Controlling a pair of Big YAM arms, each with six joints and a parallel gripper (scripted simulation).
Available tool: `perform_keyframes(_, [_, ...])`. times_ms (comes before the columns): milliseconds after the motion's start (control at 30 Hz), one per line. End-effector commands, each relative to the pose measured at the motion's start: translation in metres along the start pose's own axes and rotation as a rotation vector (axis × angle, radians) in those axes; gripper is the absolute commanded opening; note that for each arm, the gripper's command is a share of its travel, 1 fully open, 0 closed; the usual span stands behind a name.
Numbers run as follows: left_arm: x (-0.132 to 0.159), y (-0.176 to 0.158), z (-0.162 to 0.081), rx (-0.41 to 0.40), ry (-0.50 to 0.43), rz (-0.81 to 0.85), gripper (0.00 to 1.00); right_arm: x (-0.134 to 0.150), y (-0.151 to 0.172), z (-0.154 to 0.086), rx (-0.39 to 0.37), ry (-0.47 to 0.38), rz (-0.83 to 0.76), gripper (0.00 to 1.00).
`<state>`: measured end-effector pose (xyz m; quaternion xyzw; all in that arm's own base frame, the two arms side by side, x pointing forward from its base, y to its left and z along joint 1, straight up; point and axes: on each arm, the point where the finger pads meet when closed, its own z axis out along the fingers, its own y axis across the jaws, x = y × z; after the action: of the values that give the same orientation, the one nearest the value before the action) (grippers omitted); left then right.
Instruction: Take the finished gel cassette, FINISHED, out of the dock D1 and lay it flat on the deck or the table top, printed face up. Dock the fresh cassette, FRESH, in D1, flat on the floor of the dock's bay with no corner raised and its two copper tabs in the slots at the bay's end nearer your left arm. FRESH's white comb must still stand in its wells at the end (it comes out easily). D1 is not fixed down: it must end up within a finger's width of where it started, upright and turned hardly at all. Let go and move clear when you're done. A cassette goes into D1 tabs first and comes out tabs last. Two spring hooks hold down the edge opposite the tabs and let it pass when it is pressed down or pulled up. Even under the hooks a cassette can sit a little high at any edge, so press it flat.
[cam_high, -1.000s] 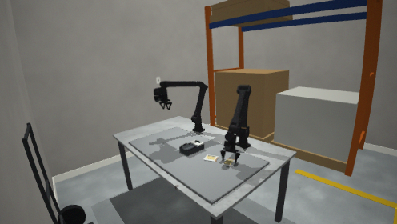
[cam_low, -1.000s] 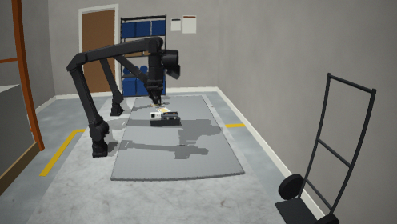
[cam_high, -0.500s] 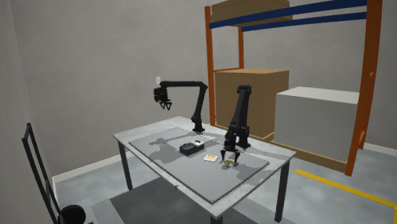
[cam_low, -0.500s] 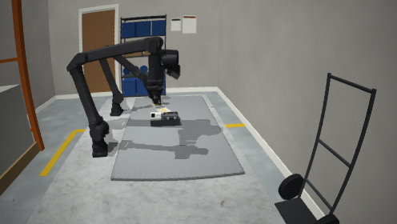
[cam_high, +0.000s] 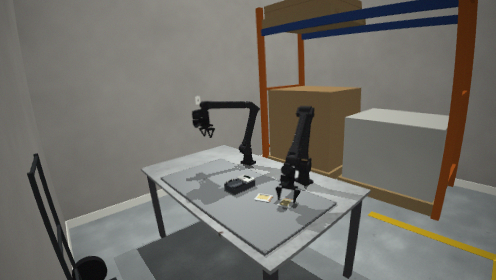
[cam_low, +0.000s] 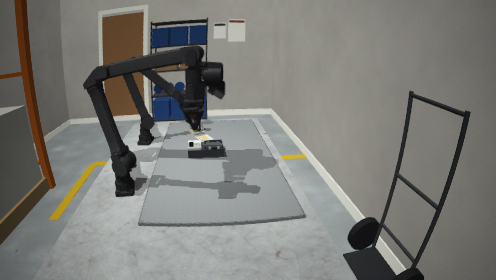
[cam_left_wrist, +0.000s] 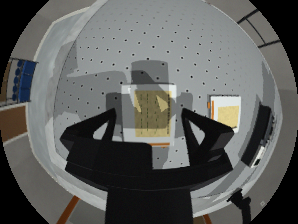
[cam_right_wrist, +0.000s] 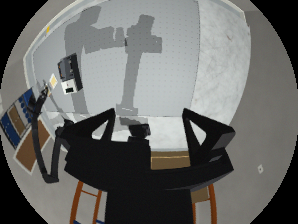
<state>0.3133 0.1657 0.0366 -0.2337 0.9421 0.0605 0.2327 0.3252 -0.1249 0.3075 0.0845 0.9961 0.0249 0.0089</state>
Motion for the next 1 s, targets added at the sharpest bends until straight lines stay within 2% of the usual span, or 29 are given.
perform_keyframes(0, [-0.0033, -0.0002, -0.0042, 0.000, -0.006, 0.000, 0.98, -0.0105, -0.0019, -0.0181, 0.001, -0.018, -0.007, 1.00])
perform_keyframes(967, [-0.0038, -0.0003, -0.0095, 0.000, -0.007, 0.000, 0.98, -0.0105, -0.0019, -0.0181, 0.001, -0.018, -0.007, 1.00])
